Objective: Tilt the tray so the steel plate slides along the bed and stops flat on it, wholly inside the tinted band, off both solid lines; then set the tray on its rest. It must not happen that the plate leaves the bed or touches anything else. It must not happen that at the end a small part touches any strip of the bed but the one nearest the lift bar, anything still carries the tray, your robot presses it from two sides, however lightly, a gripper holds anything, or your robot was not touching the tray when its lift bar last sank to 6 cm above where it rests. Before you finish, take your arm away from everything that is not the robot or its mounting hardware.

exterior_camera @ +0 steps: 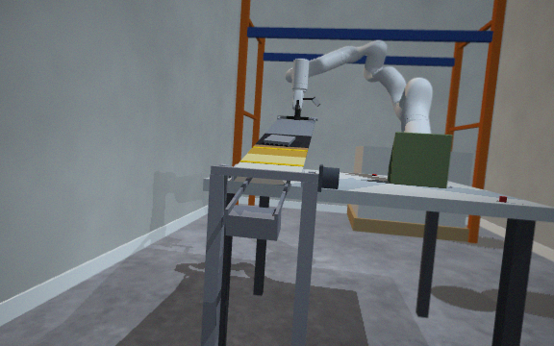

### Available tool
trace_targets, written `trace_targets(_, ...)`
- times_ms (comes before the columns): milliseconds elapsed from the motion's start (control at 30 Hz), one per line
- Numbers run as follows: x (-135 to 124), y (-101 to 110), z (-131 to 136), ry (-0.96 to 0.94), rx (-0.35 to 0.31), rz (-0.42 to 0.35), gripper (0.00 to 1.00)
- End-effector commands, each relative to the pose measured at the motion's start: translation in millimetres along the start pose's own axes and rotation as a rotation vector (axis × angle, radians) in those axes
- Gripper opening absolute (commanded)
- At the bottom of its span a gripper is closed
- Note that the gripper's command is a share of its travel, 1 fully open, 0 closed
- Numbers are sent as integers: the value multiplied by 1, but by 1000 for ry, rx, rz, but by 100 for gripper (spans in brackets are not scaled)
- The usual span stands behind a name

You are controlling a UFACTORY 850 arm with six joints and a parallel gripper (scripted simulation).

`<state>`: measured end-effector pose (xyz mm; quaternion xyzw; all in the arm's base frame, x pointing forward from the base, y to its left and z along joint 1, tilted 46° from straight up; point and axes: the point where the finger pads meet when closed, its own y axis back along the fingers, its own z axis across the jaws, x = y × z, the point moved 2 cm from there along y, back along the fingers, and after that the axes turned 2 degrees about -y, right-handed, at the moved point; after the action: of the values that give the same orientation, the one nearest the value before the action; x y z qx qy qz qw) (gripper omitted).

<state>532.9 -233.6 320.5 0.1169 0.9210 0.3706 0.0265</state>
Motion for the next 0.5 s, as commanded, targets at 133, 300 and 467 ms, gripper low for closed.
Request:
trace_targets(133, -2, -27, -7, 0, 0, -1, 0)
trace_targets(300, -2, -24, -7, 0, 0, -1, 0)
trace_targets(467, -2, -22, -6, 0, 0, -1, 0)
